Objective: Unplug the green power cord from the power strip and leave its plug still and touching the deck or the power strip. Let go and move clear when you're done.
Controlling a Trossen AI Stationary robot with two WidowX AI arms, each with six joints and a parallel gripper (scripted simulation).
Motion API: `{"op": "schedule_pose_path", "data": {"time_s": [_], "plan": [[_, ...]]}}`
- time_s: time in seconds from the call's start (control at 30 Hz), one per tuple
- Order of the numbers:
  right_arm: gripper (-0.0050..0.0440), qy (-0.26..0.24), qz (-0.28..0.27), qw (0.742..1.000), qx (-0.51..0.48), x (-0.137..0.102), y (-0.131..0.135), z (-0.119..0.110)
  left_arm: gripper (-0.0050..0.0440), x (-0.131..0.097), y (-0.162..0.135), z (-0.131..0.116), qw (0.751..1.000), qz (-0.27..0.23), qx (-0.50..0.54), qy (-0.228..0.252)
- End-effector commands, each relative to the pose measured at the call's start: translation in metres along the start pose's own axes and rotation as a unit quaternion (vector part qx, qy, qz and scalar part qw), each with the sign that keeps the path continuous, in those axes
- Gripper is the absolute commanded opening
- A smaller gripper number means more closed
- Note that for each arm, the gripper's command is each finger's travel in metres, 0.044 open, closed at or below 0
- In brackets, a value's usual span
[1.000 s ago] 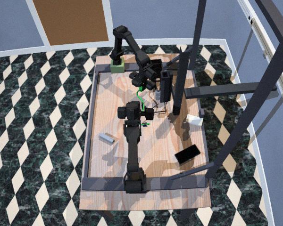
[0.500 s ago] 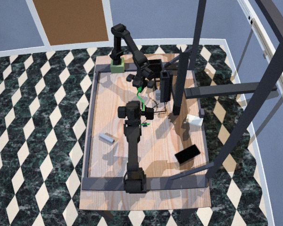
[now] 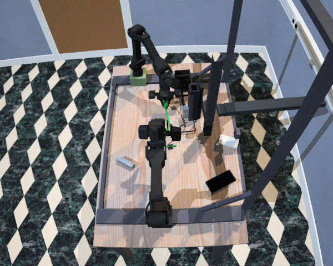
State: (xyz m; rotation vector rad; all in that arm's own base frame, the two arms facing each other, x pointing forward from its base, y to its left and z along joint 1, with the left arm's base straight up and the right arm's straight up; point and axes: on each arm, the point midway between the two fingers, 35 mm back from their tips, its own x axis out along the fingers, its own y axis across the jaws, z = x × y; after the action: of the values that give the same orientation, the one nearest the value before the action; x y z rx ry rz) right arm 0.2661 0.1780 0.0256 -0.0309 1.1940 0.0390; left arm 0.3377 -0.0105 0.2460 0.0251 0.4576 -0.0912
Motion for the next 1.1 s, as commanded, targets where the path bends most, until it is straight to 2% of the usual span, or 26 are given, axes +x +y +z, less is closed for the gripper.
{"op": "schedule_pose_path", "data": {"time_s": [0.0,0.47,0.67,1.07], "plan": [[0.0078,-0.04,0.015,0.999,-0.006,-0.011,0.002,0.017,0.04,-0.005,0.0,0.01,1.0,0.001,0.001,-0.015],[0.0078,-0.042,0.019,0.999,-0.003,-0.014,0.006,0.033,0.04,-0.005,0.0,0.01,1.0,0.001,0.001,-0.015],[0.0078,-0.042,0.019,0.999,-0.002,-0.014,0.006,0.033,0.04,-0.005,0.0,0.01,1.0,0.001,0.001,-0.015],[0.0078,-0.03,0.009,0.999,-0.004,0.011,0.001,0.009,0.04,-0.005,0.0,0.01,1.0,0.001,0.001,-0.015]]}}
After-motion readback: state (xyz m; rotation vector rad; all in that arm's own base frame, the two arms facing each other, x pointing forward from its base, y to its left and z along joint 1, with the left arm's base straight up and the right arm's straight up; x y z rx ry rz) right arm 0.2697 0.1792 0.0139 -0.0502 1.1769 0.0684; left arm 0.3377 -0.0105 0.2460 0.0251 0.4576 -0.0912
